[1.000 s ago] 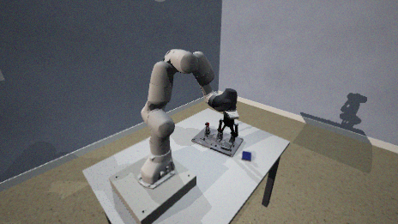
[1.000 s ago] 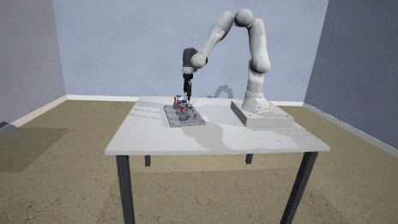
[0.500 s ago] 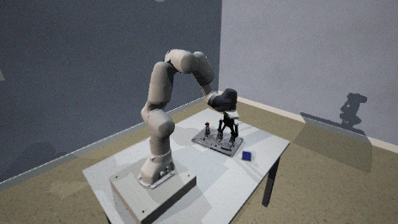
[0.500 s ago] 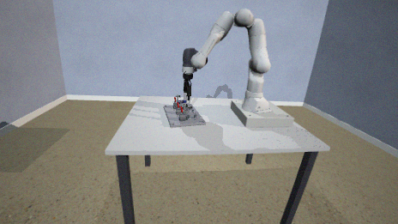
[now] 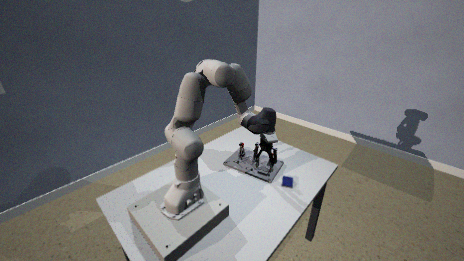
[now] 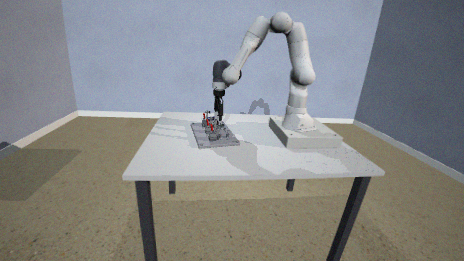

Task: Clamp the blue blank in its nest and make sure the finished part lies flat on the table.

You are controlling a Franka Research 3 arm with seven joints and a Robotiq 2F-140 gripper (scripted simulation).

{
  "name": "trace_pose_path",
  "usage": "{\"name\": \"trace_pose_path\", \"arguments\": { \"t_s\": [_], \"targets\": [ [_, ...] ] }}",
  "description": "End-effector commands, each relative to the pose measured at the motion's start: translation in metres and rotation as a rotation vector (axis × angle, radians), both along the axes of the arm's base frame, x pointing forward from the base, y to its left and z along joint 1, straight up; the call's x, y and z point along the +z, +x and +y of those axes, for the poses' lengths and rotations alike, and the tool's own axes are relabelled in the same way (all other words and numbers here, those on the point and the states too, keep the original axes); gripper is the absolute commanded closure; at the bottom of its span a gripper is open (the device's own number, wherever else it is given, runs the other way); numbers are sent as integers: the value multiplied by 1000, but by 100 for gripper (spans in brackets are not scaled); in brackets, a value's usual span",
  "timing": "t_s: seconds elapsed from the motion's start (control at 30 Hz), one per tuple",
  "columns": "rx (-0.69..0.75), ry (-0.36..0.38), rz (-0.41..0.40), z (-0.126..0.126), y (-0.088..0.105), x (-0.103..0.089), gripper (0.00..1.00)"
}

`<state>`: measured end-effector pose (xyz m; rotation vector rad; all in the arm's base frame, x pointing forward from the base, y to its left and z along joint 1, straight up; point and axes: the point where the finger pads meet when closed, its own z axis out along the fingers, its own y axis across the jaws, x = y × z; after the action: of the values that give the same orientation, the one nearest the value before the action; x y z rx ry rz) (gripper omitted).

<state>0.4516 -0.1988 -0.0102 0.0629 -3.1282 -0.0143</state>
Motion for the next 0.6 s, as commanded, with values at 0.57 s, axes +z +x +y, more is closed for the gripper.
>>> {"name": "trace_pose_path", "arguments": {
  "t_s": [0.57],
  "targets": [
    [5,-4,-13,-2,4,-7,42]
  ]
}}
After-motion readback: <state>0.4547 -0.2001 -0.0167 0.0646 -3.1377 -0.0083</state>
